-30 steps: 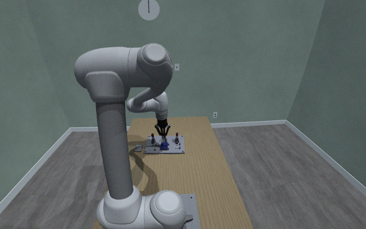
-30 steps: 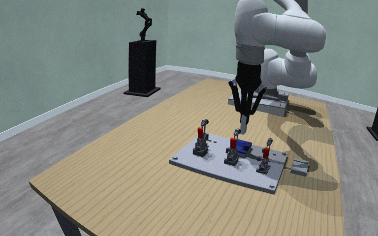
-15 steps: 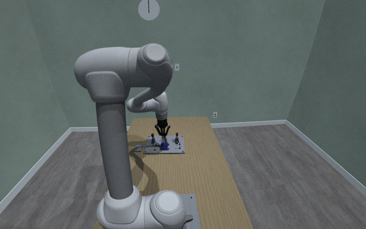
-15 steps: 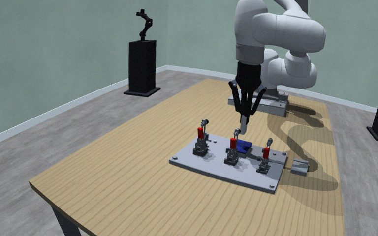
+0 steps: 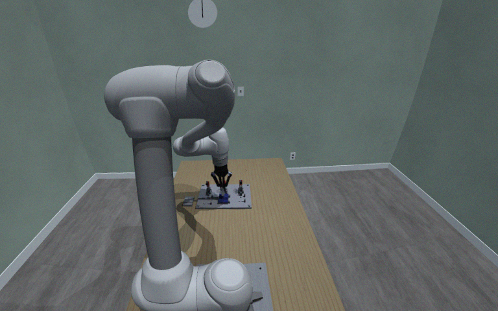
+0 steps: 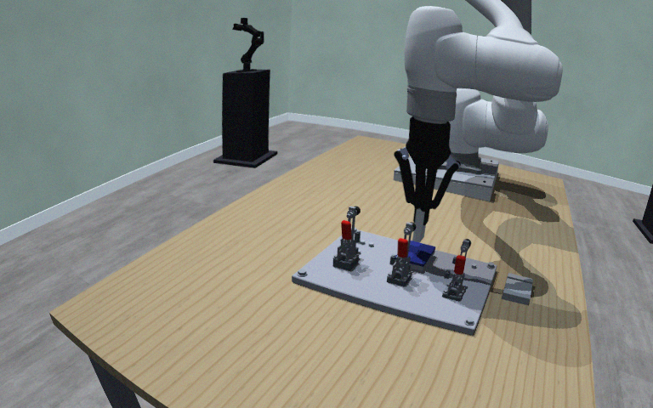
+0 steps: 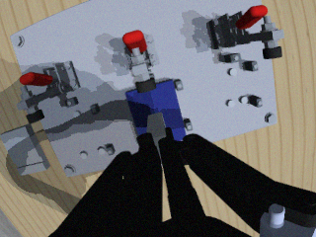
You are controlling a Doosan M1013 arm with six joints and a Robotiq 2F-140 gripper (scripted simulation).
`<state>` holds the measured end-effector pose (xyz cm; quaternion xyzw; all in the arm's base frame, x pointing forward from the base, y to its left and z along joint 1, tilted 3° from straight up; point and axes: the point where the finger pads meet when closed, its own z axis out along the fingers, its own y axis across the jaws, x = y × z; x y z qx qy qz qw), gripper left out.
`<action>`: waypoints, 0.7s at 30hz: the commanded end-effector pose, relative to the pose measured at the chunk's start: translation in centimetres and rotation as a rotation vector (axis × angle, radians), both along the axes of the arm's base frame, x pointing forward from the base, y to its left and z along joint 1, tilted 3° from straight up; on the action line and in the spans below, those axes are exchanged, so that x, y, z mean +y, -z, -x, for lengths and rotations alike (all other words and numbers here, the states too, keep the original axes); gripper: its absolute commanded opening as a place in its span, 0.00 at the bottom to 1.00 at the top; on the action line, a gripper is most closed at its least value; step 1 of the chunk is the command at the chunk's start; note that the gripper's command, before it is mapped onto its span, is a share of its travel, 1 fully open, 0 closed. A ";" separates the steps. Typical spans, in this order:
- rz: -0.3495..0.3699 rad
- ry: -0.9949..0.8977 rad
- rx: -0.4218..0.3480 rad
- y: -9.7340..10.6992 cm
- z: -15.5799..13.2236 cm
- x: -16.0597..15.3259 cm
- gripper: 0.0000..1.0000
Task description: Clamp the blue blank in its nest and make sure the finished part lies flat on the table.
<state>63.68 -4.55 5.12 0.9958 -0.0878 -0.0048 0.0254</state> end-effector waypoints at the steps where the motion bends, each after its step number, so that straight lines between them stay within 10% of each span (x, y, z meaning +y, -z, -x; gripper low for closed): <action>1: 0.000 0.000 0.000 0.1 0.0 0.0 0.00; 21: 0.000 0.000 0.000 0.1 5.8 1.0 0.00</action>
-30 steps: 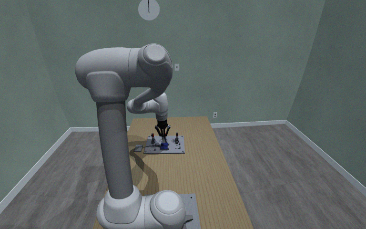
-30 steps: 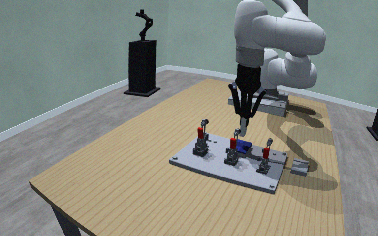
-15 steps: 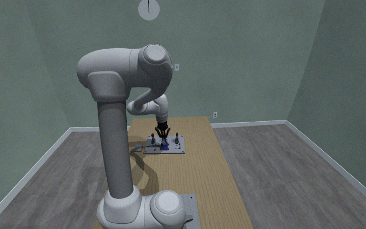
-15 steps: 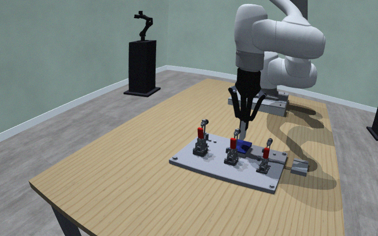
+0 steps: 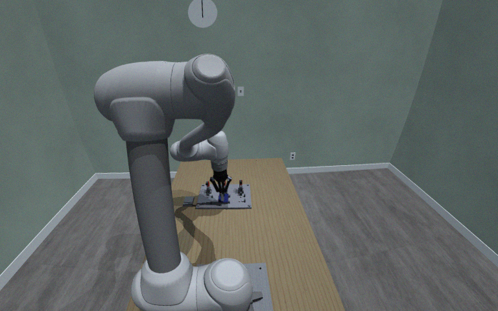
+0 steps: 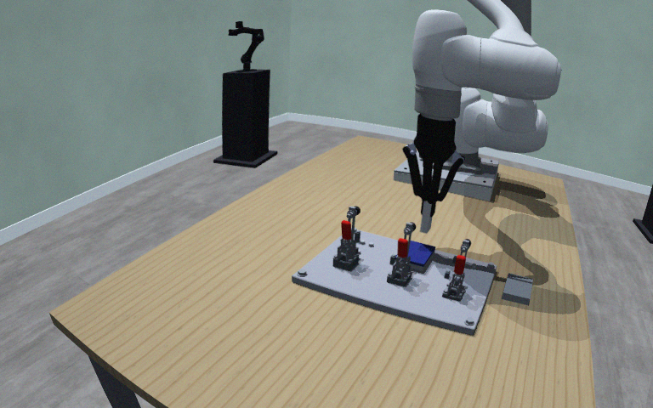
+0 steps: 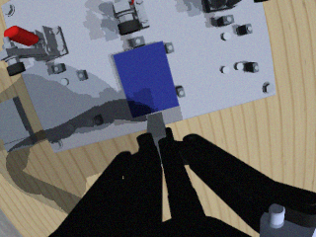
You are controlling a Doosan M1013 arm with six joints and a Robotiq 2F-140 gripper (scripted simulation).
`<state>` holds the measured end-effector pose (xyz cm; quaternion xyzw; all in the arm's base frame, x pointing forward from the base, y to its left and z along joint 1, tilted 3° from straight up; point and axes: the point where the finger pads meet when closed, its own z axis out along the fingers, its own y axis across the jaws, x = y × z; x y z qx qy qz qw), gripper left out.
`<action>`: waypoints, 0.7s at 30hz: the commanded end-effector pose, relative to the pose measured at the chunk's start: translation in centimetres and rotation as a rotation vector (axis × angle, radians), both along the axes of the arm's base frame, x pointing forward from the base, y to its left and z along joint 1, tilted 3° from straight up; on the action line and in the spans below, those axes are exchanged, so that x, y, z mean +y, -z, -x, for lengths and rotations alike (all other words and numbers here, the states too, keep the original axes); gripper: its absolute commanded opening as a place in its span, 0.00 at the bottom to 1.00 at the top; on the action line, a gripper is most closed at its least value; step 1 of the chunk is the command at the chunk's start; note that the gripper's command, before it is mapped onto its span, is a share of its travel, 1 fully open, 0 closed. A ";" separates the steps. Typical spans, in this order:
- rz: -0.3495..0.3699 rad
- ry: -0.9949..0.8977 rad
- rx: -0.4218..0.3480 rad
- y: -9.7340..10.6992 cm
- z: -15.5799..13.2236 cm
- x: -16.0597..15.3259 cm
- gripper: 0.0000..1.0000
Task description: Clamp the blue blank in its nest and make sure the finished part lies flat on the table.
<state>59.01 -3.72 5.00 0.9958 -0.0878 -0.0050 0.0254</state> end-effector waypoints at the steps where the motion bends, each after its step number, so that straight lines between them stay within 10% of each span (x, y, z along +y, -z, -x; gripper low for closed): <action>1: 0.000 0.000 -0.001 0.0 1.6 0.3 0.00; 21: 0.000 0.000 -0.001 2.1 2.7 0.4 0.00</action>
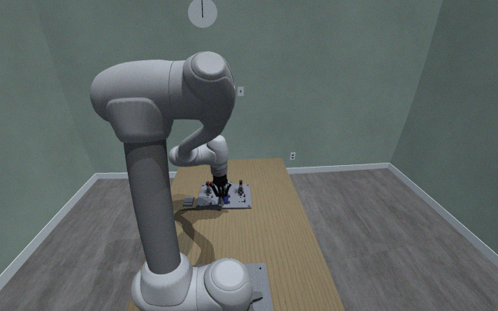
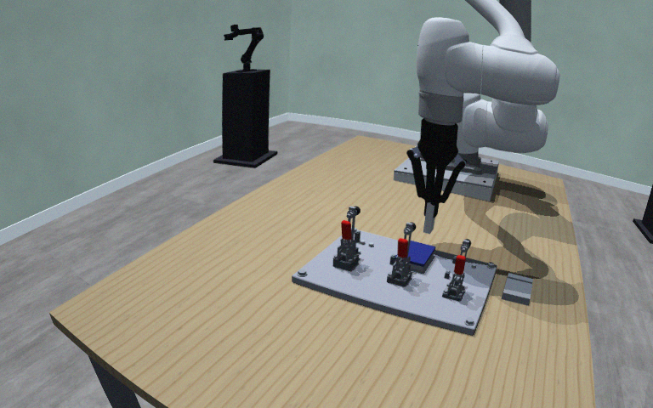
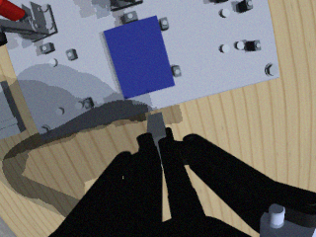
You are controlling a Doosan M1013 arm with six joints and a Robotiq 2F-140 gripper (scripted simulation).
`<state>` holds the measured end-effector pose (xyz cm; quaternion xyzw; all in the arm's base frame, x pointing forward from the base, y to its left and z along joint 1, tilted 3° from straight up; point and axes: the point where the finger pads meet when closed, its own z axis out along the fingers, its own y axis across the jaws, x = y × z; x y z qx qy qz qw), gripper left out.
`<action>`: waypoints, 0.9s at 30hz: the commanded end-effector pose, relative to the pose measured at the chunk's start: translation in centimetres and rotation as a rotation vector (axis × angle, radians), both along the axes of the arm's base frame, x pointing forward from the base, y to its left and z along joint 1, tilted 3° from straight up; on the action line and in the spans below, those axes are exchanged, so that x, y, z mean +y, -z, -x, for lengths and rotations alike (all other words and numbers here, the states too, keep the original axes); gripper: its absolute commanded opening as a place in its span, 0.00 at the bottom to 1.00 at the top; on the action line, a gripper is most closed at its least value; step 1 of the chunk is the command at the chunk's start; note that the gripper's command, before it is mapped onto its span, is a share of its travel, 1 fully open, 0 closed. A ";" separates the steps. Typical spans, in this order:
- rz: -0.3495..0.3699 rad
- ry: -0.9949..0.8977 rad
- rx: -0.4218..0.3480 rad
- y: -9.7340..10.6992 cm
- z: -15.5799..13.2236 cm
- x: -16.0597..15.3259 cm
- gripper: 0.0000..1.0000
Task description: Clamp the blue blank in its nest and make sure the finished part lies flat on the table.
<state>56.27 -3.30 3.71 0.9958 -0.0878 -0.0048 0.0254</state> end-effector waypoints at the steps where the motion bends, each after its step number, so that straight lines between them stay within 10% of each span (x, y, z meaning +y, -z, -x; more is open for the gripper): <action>1: 0.000 0.000 0.000 1.1 0.0 -0.1 0.00; 27: 0.000 0.000 0.000 2.2 0.0 -0.1 0.00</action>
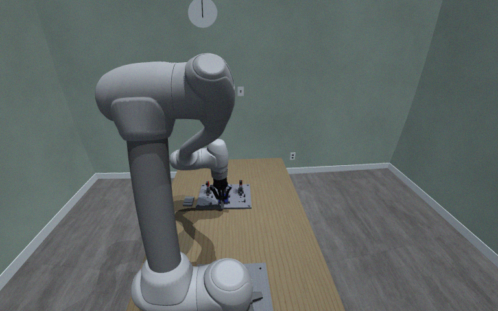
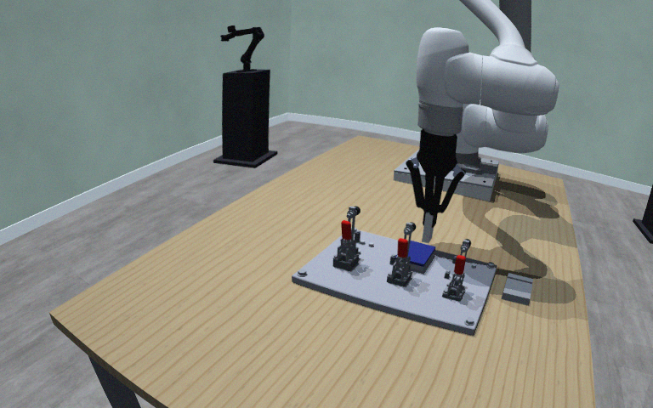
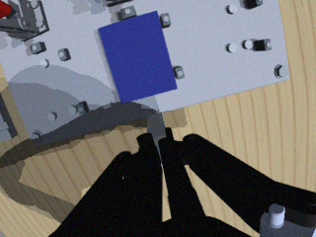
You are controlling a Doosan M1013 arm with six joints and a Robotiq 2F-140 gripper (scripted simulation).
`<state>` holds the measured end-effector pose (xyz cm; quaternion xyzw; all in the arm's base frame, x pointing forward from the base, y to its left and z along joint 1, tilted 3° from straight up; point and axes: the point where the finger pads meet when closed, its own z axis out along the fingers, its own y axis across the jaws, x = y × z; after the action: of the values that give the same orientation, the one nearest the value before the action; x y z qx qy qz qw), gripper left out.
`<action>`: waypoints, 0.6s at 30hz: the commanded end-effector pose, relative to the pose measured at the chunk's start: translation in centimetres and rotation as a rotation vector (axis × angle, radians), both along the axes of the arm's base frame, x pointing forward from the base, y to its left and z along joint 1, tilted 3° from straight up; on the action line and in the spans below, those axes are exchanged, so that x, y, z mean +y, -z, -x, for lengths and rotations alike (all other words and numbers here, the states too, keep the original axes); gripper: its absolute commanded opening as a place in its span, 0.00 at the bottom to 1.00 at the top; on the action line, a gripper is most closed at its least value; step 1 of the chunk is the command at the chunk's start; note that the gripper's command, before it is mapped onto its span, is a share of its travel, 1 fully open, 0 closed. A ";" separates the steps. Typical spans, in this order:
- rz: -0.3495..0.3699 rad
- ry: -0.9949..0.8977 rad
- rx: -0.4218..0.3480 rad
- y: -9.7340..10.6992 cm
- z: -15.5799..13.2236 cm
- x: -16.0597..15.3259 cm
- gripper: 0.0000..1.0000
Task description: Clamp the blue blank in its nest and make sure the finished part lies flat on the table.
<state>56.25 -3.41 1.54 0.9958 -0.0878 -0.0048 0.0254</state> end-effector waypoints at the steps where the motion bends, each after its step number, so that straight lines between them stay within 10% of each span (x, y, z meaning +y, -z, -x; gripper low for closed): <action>1: 0.000 0.000 0.000 0.0 0.0 0.0 0.00; 18: 0.000 0.000 0.000 0.4 0.0 0.0 0.00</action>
<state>56.25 -3.43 1.21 0.9958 -0.0878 -0.0048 0.0254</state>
